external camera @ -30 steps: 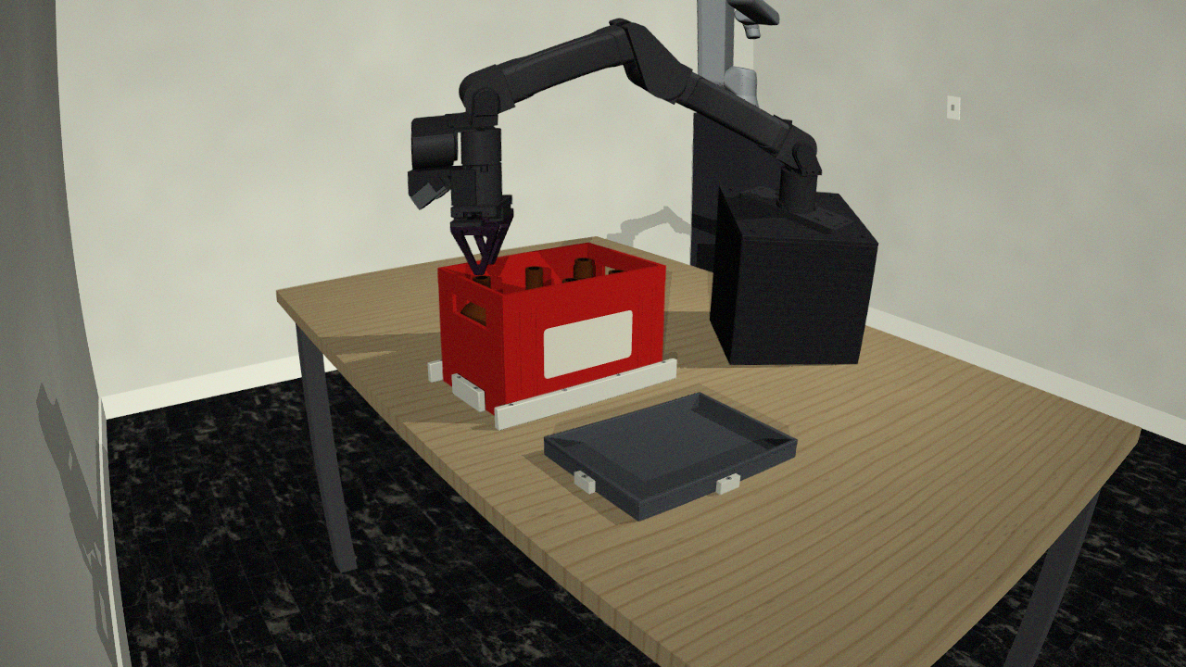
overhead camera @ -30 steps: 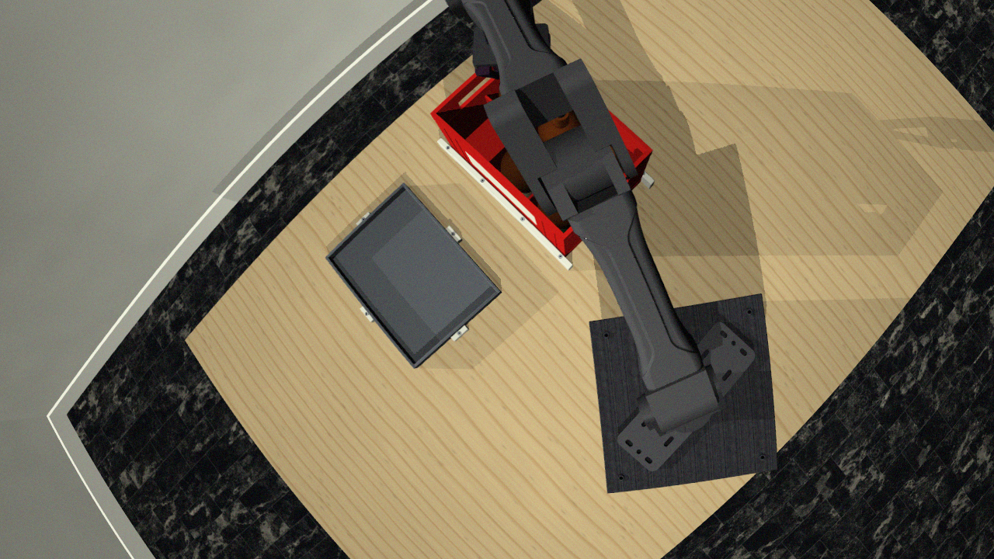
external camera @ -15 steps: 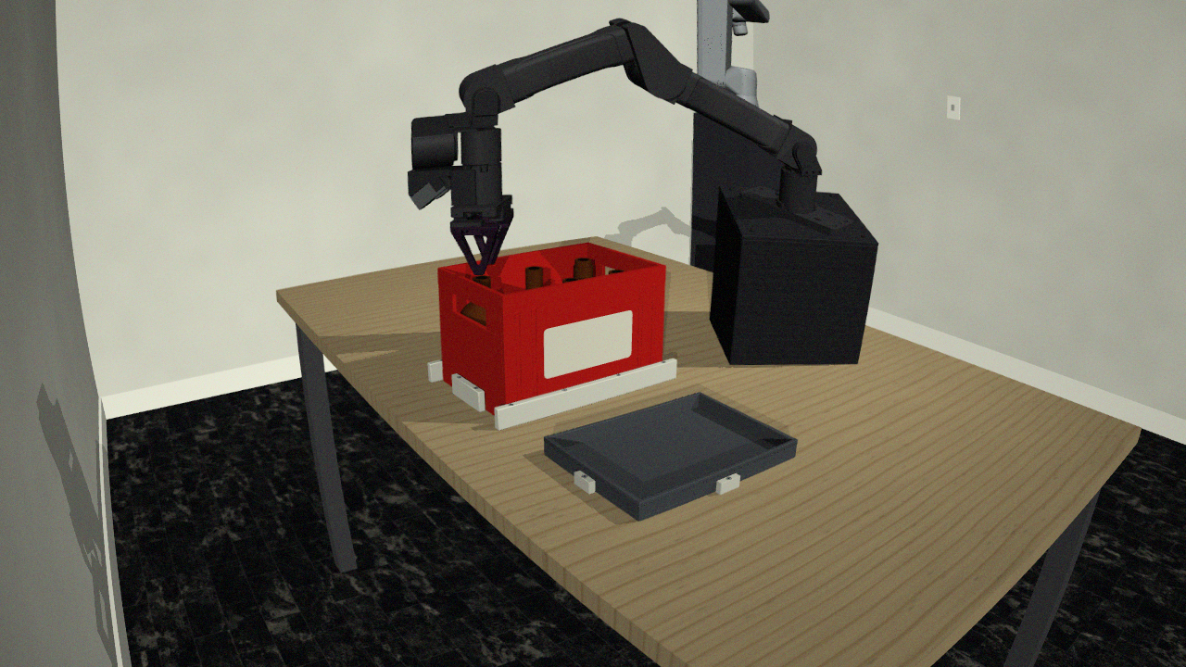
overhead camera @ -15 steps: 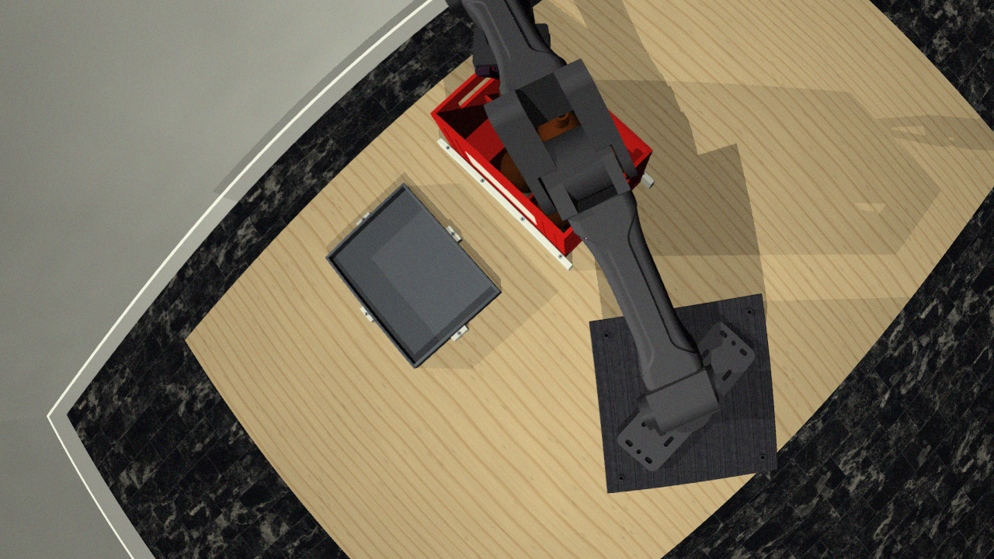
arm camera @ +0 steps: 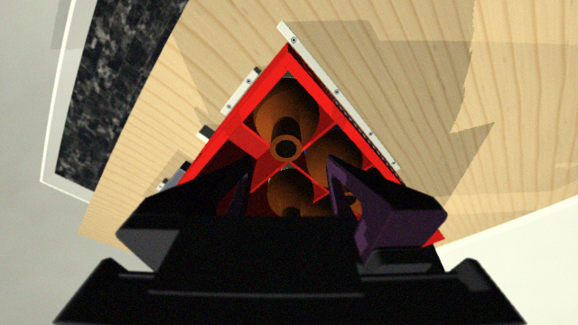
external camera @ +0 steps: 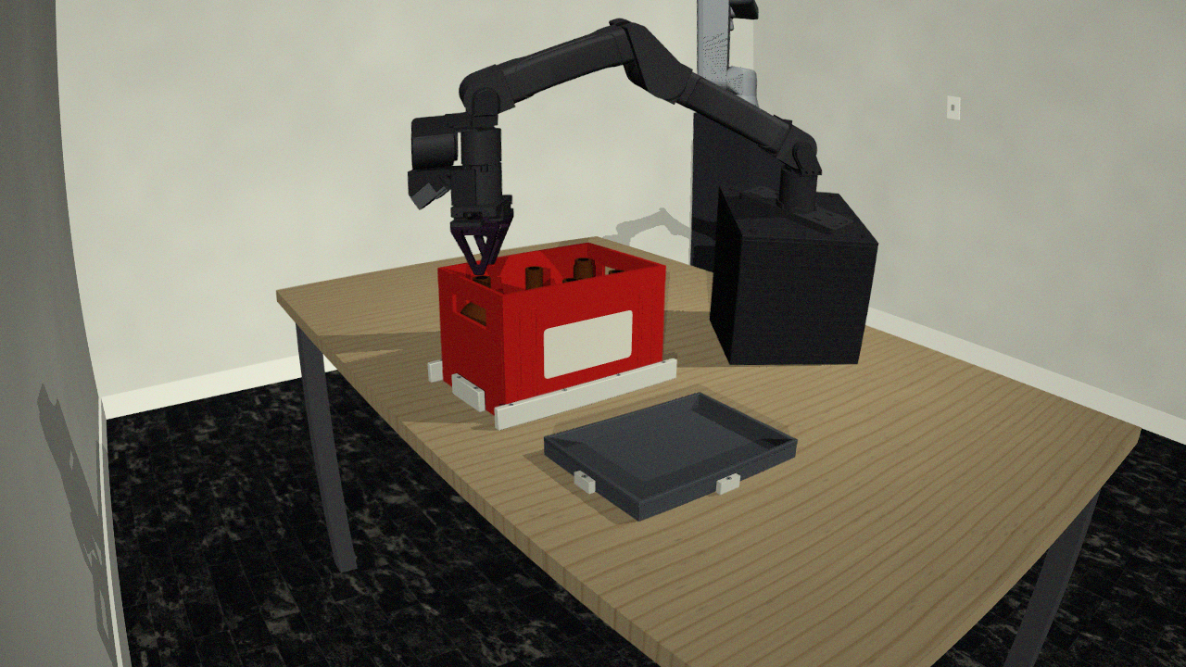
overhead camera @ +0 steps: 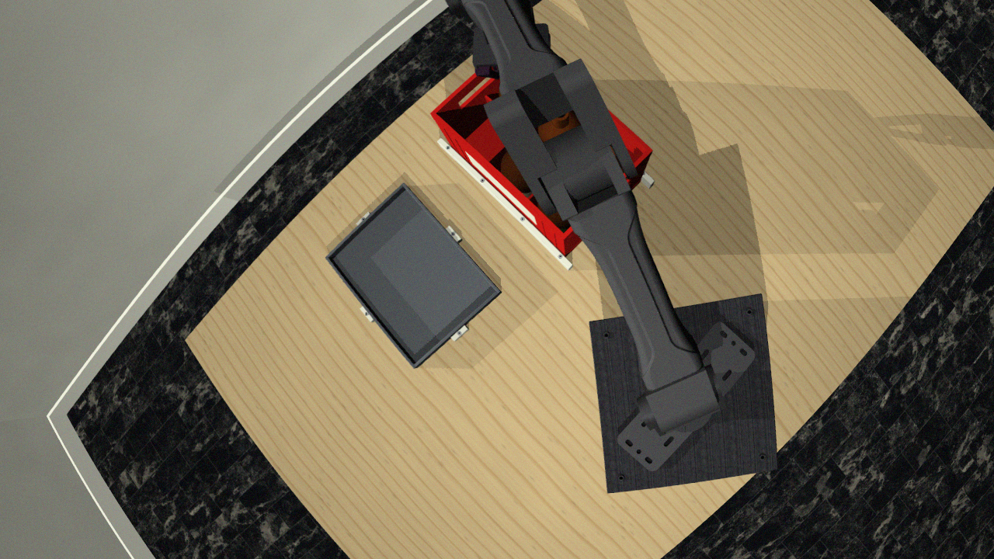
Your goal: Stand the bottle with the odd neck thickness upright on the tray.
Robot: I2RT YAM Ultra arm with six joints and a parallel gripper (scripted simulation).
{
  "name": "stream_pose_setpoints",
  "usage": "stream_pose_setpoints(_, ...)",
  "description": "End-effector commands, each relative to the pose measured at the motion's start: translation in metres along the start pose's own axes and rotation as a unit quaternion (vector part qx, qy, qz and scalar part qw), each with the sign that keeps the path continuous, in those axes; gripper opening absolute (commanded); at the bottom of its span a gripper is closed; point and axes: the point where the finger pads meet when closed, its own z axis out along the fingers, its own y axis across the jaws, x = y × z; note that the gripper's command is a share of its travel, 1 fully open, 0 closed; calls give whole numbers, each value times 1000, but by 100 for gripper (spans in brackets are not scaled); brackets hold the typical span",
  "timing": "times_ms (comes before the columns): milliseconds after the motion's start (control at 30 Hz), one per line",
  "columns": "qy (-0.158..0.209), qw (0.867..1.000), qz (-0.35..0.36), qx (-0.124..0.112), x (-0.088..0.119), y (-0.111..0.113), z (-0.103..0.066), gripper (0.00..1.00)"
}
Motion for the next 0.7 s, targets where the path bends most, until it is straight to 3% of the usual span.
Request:
stream_pose_setpoints(0,-25,1000,0,-12,-12,5,-24,61)
stream_pose_setpoints(667,-30,999,-2,-14,-12,4,-54,61)
